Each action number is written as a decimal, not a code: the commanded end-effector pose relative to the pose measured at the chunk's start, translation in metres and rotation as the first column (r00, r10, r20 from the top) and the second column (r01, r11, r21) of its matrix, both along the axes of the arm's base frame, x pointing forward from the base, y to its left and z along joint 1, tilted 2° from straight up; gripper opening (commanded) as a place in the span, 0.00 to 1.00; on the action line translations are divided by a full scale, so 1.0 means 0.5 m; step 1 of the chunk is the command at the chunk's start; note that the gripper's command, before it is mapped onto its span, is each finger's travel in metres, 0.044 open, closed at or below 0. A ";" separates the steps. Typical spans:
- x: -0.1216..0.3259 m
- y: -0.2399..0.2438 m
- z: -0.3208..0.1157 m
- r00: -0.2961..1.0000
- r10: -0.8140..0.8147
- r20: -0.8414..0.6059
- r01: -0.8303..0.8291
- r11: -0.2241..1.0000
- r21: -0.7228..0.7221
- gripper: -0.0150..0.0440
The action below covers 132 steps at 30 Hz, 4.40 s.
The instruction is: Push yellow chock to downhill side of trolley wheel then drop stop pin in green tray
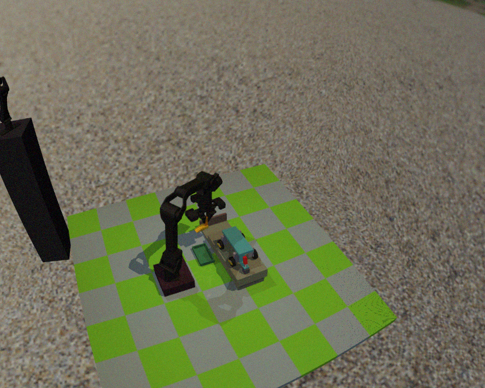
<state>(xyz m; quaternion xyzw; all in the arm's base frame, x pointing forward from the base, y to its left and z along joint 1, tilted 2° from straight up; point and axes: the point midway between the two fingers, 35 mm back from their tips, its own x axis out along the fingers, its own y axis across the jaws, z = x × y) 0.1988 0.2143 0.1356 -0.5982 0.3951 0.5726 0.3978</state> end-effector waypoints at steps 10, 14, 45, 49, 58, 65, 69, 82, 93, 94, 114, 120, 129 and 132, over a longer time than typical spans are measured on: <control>0.003 0.005 0.004 0.910 0.415 -0.018 -0.415 0.909 -0.040 0.25; 0.003 0.006 0.004 0.843 0.537 -0.030 -0.538 0.842 -0.050 0.25; 0.008 0.012 0.002 0.183 0.975 -0.128 -0.983 0.176 -0.058 0.25; 0.033 0.017 -0.003 0.182 0.975 -0.128 -0.983 0.176 -0.059 0.25; 0.056 0.022 -0.009 0.182 0.975 -0.127 -0.983 0.176 -0.060 0.25; 0.060 0.021 -0.049 0.182 0.975 -0.127 -0.983 0.176 -0.060 0.25; 0.062 0.020 -0.068 0.183 0.975 -0.127 -0.983 0.176 -0.060 0.25; 0.065 0.009 -0.132 0.183 0.975 -0.128 -0.983 0.176 -0.060 0.25; 0.069 -0.003 -0.128 0.183 0.975 -0.128 -0.983 0.176 -0.060 0.25; 0.070 -0.005 -0.127 0.183 0.975 -0.128 -0.983 0.176 -0.060 0.25; 0.085 -0.043 -0.118 0.183 0.975 -0.130 -0.982 0.176 -0.061 0.25; 0.088 -0.041 -0.116 0.184 0.975 -0.122 -0.982 0.178 -0.060 0.25; 0.088 -0.041 -0.116 0.184 0.975 -0.122 -0.982 0.178 -0.060 0.34; 0.088 -0.041 -0.116 0.184 0.975 -0.122 -0.982 0.178 -0.060 0.48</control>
